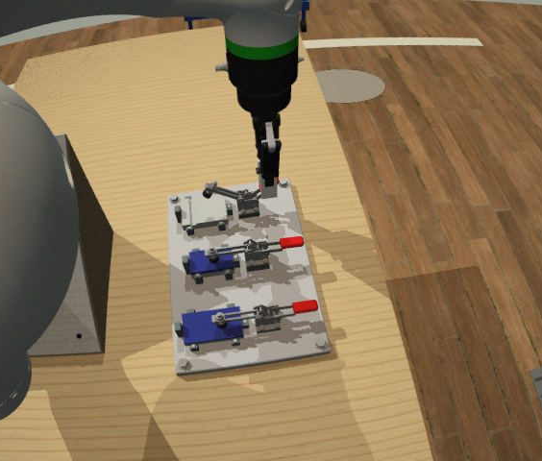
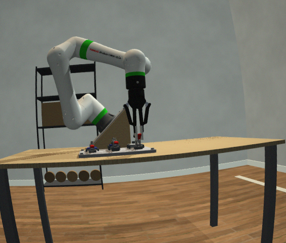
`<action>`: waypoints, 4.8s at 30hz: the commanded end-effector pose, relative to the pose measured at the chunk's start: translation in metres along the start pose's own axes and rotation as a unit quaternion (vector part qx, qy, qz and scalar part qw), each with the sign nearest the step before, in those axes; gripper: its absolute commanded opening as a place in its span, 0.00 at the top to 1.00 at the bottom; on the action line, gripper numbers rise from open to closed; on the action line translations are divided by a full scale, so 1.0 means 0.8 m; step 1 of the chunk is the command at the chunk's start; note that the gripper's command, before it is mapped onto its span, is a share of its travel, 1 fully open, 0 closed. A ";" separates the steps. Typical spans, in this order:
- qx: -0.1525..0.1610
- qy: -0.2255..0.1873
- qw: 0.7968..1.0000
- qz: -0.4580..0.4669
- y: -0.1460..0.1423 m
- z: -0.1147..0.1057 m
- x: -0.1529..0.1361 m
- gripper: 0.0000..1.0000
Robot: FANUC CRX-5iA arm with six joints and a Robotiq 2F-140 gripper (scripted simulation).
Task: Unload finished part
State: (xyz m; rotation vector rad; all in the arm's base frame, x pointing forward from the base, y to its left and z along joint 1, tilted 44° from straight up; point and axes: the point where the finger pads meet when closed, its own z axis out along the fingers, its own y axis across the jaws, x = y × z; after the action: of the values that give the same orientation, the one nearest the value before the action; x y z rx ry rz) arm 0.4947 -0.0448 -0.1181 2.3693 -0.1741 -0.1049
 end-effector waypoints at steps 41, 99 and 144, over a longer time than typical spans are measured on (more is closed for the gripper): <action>0.000 0.000 1.000 0.000 0.000 -0.010 -0.032 0.89; 0.000 0.000 1.000 0.000 0.000 -0.010 -0.037 0.89; 0.000 0.000 1.000 0.000 0.000 -0.009 -0.042 0.89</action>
State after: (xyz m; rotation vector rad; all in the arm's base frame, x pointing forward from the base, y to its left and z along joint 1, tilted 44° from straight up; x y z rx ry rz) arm 0.4621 -0.0345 -0.1120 2.3692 -0.1744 -0.1055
